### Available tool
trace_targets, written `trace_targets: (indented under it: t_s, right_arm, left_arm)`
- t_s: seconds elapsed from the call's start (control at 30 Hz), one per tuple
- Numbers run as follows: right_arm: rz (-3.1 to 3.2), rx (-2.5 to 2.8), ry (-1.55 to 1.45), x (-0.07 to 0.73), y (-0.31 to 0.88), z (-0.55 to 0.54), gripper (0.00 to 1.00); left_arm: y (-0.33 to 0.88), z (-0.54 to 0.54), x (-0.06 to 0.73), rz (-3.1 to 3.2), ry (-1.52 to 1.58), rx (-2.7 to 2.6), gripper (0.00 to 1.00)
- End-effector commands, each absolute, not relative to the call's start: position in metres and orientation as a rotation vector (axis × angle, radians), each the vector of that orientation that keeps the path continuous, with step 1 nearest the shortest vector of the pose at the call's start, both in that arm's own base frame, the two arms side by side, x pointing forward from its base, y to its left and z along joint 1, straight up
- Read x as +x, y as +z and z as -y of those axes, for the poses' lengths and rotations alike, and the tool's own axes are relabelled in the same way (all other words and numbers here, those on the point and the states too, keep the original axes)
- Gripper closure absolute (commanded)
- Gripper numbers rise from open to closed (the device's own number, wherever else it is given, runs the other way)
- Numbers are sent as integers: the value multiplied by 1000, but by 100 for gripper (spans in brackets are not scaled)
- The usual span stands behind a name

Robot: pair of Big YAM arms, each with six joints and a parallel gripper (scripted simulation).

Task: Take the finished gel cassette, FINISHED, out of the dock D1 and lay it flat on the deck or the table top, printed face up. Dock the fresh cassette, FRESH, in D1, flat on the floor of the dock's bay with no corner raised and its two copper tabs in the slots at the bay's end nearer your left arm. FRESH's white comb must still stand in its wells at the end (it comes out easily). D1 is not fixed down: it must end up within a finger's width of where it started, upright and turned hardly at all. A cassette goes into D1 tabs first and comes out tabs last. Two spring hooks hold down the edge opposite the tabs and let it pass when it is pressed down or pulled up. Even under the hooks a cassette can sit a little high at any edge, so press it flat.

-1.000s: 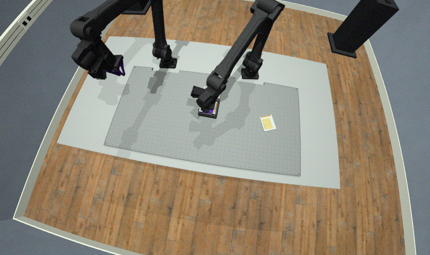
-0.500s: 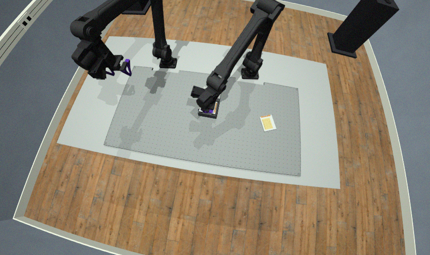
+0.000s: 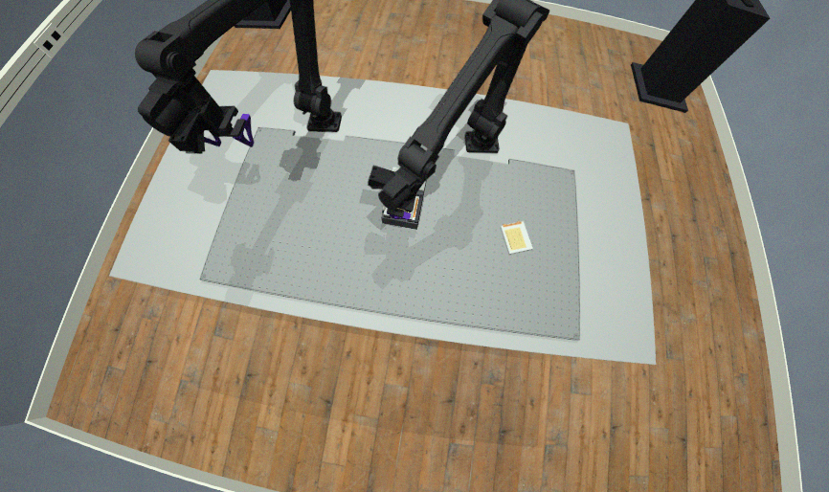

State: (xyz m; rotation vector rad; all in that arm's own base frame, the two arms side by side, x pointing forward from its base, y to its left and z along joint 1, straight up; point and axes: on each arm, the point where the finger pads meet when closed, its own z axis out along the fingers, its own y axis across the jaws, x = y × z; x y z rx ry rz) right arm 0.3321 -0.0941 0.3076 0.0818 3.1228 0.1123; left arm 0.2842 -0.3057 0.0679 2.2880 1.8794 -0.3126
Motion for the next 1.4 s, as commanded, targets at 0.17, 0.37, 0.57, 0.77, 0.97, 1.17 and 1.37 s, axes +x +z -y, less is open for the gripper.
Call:
trace_targets:
  t_s: [0.17, 0.37, 0.57, 0.77, 0.97, 1.17, 1.37]
  right_arm:
    - [-3109, 112, 106, 341, 327, 101, 0]
    - [-3109, 112, 106, 341, 327, 101, 0]
    - [-3109, 112, 106, 341, 327, 101, 0]
    - [-3109, 112, 106, 341, 327, 101, 0]
    - [-3109, 112, 106, 341, 327, 101, 0]
    - [-3109, 112, 106, 341, 327, 101, 0]
    - [-3109, 112, 106, 341, 327, 101, 0]
  left_arm:
    - [71, 308, 286, -1870, -307, 2281, 8]
    - [71, 308, 286, -1870, -307, 2281, 2]
    - [71, 308, 286, -1870, -307, 2281, 2]
    - [73, 307, 286, -1870, -307, 2281, 2]
    - [75, 307, 287, -1870, -307, 2281, 2]
    - [75, 307, 287, -1870, -307, 2281, 2]
    - [76, 306, 287, -1870, -307, 2281, 2]
